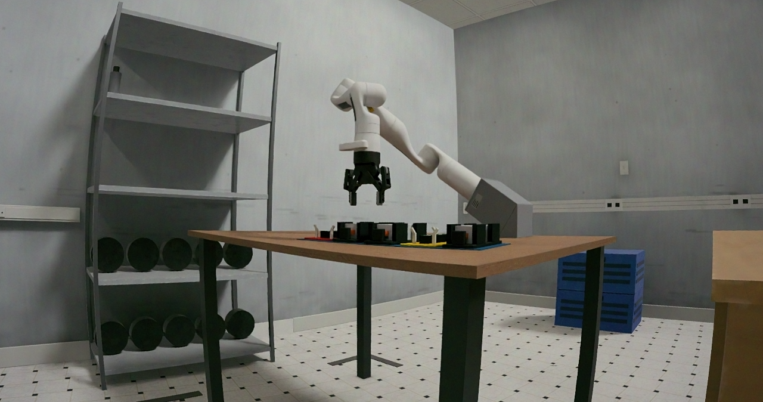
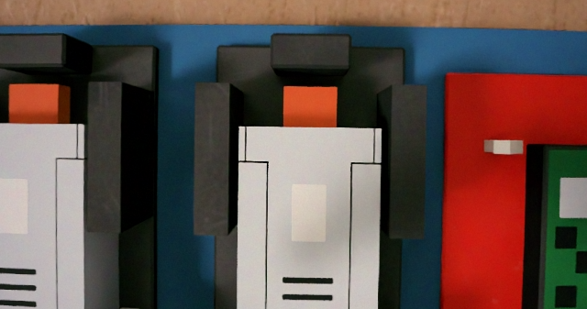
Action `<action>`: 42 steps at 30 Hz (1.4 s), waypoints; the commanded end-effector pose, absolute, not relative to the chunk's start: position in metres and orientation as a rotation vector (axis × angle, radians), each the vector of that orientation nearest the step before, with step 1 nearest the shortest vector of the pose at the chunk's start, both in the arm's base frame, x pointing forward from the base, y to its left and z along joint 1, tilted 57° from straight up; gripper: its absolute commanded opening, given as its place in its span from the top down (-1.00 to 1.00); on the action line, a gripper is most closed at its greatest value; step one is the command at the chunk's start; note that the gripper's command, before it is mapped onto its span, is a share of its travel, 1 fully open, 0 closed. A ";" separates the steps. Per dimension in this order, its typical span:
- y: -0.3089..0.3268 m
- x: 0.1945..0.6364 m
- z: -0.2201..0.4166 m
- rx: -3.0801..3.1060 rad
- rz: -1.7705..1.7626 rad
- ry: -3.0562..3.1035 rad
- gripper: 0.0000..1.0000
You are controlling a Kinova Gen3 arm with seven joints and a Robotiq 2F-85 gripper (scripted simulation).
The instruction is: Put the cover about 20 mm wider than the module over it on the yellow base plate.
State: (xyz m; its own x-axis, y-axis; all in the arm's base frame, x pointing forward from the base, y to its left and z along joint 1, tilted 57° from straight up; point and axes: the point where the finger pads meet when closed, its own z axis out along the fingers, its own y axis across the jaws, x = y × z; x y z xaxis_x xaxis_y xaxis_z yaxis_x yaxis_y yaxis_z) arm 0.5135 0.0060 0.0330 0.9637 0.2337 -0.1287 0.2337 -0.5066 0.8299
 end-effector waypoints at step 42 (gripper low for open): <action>-0.021 0.518 0.015 2.120 0.003 0.330 -1.00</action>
